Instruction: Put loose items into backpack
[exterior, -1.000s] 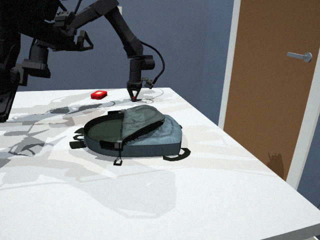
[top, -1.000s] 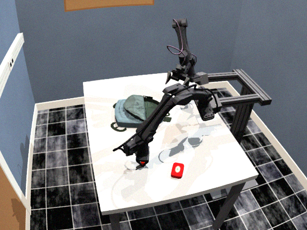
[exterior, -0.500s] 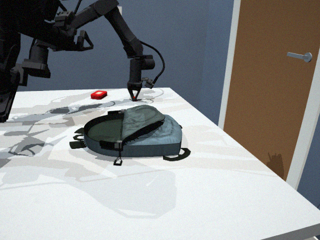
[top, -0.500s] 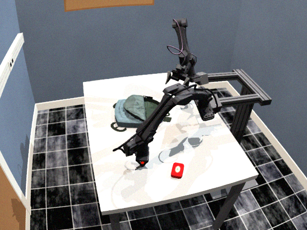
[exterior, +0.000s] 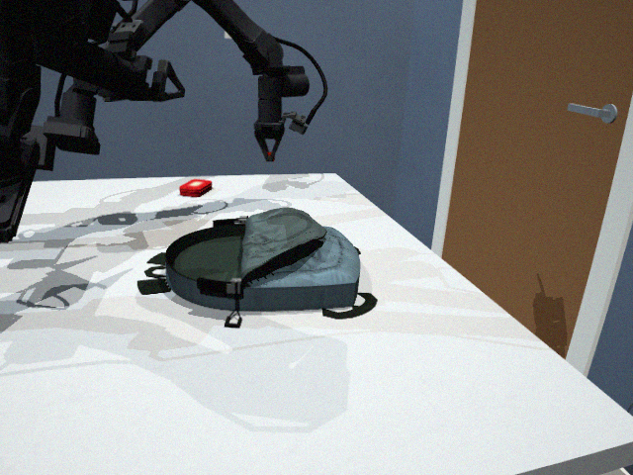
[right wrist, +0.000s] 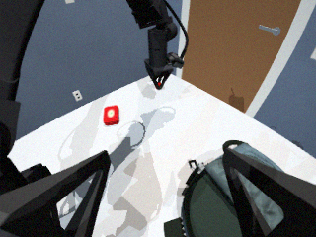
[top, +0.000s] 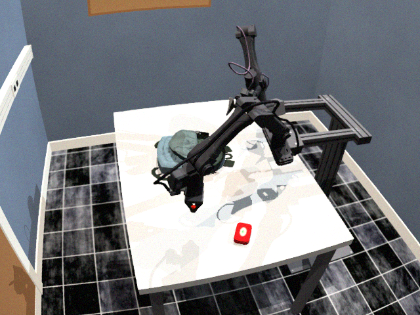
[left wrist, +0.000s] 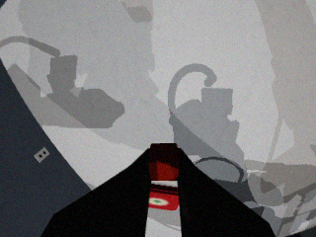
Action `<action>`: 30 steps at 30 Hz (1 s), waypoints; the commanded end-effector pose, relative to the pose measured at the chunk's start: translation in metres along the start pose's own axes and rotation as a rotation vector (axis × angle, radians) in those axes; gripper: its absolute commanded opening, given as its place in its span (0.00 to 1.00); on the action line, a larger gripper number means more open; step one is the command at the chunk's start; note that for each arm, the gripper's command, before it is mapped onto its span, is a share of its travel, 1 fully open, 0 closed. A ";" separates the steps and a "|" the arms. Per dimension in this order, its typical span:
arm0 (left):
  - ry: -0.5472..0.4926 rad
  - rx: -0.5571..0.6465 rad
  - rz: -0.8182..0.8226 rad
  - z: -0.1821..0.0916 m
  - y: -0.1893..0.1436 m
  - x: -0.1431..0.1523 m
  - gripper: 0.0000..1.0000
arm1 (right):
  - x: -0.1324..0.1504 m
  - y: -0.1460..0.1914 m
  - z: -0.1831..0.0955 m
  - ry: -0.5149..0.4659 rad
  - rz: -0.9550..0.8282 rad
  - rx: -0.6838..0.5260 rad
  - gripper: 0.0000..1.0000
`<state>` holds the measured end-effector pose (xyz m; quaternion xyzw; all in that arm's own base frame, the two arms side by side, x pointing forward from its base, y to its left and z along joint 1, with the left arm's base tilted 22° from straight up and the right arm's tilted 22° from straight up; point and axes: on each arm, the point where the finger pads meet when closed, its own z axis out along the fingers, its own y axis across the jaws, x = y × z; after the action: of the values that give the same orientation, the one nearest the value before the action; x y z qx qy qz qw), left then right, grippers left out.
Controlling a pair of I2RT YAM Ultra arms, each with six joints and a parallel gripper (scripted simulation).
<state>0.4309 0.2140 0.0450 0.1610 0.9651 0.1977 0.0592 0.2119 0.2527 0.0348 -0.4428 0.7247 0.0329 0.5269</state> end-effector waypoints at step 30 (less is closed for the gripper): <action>0.010 0.078 0.023 0.000 -0.449 -0.037 0.14 | 0.047 -0.014 -0.030 0.354 -0.283 -0.442 1.00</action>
<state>0.3674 -0.1586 -0.1119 0.2066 0.9660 0.1495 0.0429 0.2079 0.2000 0.0082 -0.5946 0.7252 0.0031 0.3473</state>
